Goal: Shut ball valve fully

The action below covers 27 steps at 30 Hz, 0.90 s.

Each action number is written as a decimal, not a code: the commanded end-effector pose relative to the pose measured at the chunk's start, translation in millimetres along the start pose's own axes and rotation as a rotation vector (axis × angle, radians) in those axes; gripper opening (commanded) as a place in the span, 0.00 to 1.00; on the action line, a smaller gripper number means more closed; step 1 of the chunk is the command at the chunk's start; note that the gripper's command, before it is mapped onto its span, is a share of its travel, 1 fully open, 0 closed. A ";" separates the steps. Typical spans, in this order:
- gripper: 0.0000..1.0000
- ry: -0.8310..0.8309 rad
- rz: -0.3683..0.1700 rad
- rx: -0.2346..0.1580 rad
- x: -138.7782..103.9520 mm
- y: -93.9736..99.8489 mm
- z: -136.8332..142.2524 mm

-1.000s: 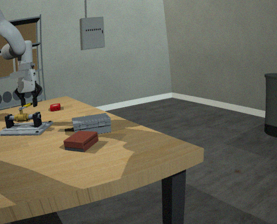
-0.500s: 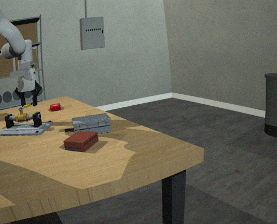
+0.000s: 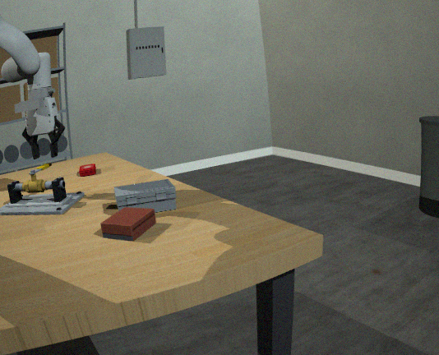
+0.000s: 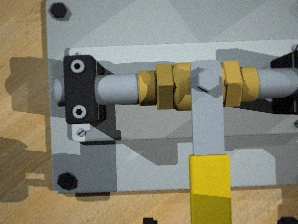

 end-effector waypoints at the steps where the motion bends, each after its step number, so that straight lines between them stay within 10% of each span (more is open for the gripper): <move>1: 0.69 0.000 -0.002 0.001 -0.5 12.4 -0.3; 24: 0.69 0.000 -0.002 0.001 -0.5 48.0 -0.1; 25: 0.00 0.000 -0.002 0.001 -0.5 48.0 -0.1; 27: 0.00 0.000 -0.002 0.001 -0.5 48.0 -0.1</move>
Point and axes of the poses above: the point where the finger pads meet when closed, its own y axis back along the fingers, its own z axis across the jaws, x = y × z, the point moved 5 cm from there along y, back along the fingers, and after that the axes turned 14 degrees about y, right-handed, at the moved point
